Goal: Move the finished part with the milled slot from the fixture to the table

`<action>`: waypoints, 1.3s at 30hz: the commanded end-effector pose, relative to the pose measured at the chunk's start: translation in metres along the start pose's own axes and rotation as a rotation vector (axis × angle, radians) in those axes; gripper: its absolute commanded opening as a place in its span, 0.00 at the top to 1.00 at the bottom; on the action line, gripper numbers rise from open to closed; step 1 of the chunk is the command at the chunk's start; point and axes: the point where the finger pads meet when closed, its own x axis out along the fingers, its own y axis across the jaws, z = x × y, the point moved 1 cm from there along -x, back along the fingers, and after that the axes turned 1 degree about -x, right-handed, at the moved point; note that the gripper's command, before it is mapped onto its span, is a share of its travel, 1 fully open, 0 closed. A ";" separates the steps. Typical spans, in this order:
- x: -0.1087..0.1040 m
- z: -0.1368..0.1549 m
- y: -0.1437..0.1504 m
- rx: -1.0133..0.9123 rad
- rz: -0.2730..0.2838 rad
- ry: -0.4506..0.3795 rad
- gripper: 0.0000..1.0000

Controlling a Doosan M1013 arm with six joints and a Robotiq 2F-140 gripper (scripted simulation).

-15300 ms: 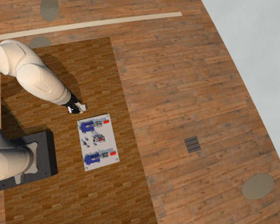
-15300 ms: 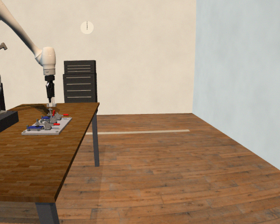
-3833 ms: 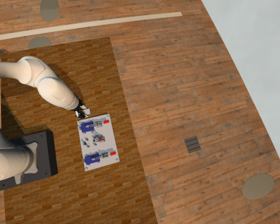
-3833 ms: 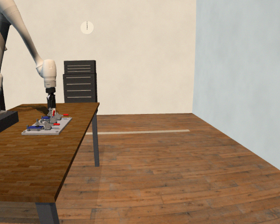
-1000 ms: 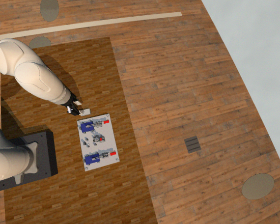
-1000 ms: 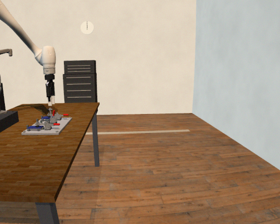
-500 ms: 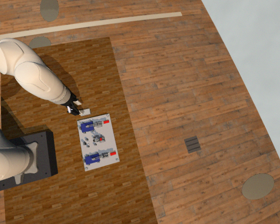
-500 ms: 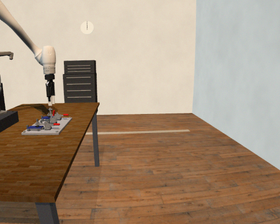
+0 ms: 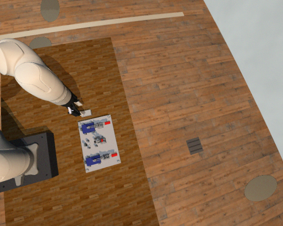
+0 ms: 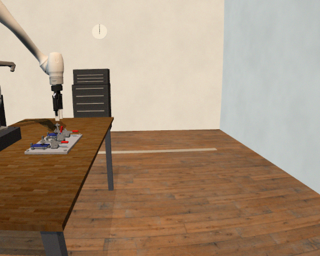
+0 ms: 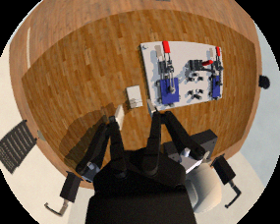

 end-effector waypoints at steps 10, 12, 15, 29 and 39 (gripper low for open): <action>-0.003 -0.002 -0.003 -0.001 -0.005 0.002 0.60; -0.003 -0.002 -0.003 -0.001 -0.005 0.002 0.60; -0.004 -0.002 -0.003 -0.001 -0.005 0.002 0.60; -0.018 -0.002 -0.003 -0.002 -0.005 0.002 0.60; -0.042 -0.002 -0.003 -0.002 -0.006 0.002 0.60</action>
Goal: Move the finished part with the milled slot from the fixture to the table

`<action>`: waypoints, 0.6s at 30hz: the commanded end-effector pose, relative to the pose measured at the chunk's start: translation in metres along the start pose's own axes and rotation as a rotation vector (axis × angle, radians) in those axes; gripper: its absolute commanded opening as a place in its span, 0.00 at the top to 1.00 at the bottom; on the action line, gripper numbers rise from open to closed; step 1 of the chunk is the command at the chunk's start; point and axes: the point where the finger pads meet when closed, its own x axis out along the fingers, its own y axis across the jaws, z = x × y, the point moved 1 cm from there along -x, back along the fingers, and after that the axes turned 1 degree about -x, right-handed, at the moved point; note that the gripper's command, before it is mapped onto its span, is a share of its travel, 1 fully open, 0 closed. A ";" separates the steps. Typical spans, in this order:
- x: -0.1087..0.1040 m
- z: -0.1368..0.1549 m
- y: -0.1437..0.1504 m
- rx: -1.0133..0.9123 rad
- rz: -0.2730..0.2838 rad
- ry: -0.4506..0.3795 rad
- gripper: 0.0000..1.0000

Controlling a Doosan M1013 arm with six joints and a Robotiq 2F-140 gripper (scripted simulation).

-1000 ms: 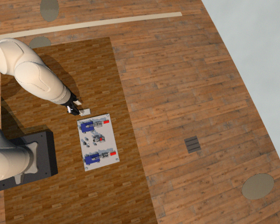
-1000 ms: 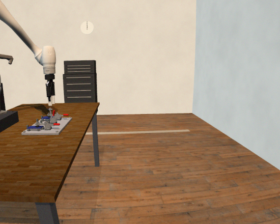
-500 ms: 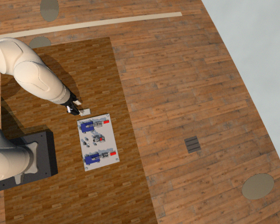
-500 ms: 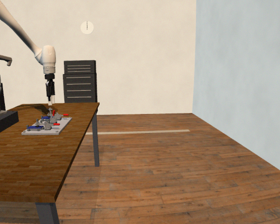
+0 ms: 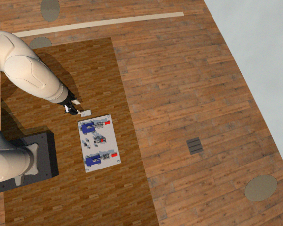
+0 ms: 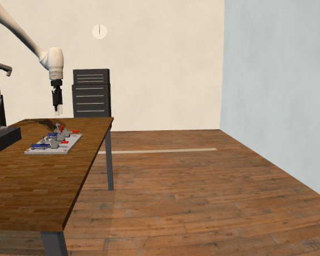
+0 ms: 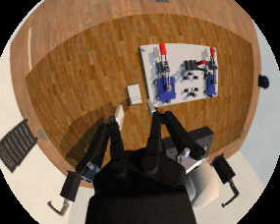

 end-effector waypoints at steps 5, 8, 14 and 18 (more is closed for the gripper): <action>-0.025 -0.002 -0.003 -0.002 -0.006 0.001 0.60; -0.034 -0.002 -0.003 -0.002 -0.006 0.001 0.60; -0.046 -0.001 -0.003 -0.002 -0.006 0.001 0.60; -0.048 -0.001 -0.003 -0.002 -0.006 0.001 0.60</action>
